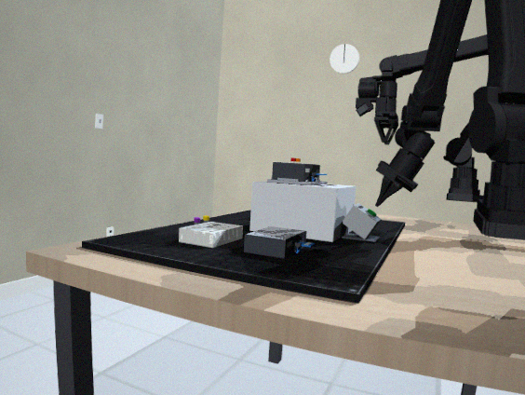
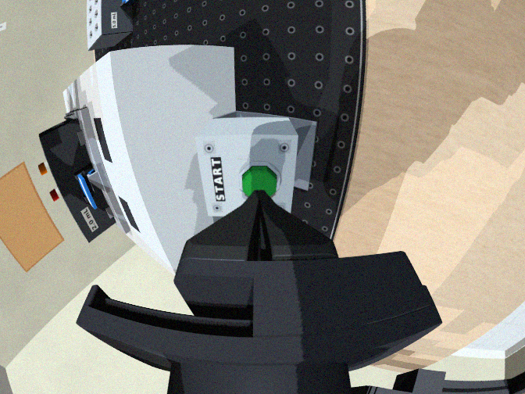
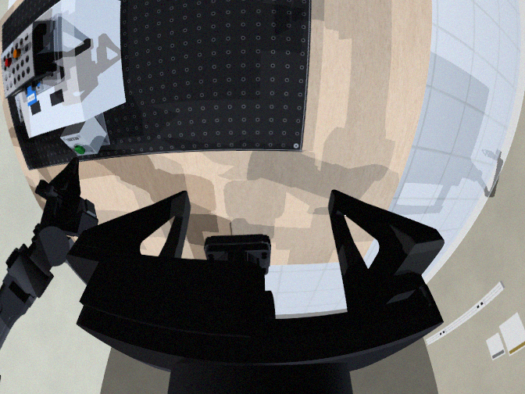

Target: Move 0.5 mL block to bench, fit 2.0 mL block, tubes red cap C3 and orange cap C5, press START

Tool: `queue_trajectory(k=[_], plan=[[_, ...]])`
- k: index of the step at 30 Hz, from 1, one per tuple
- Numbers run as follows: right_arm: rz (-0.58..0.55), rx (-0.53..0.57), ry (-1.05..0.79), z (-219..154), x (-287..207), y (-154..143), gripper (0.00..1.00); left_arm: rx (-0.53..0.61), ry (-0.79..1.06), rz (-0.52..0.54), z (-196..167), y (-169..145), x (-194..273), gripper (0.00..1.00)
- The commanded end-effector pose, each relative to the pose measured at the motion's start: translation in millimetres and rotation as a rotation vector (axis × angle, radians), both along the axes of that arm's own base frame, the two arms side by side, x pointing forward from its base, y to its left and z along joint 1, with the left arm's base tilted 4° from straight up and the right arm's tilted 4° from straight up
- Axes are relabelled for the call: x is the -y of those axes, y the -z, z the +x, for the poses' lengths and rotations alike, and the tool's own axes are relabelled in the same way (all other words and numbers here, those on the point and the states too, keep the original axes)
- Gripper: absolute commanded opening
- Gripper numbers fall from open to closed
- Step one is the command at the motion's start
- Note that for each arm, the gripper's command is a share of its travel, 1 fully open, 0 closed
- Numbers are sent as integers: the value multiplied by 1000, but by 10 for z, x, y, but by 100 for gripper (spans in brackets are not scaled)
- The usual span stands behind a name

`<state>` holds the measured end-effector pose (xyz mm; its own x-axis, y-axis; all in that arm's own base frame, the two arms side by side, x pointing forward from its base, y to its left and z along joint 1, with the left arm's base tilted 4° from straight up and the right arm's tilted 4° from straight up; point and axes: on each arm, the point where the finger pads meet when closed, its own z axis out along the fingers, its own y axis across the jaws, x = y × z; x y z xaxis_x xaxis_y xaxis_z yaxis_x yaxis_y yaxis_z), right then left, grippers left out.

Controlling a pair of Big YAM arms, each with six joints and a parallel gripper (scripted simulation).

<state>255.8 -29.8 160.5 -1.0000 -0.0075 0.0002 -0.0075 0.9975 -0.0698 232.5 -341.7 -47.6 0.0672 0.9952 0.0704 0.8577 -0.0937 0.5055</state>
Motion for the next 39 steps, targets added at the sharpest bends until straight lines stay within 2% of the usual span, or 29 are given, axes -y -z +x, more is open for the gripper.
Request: queue_trajectory(k=[1,32,39], plan=[[-1,45,-19,153,-32,-166,100,-1,4,0,30,39,8,0],[-3,81,-19,267,-25,-321,100,-10,8,16,53,202,-15,0],[-2,63,-19,211,-27,-249,100,-1,-11,-12,131,94,66,0]])
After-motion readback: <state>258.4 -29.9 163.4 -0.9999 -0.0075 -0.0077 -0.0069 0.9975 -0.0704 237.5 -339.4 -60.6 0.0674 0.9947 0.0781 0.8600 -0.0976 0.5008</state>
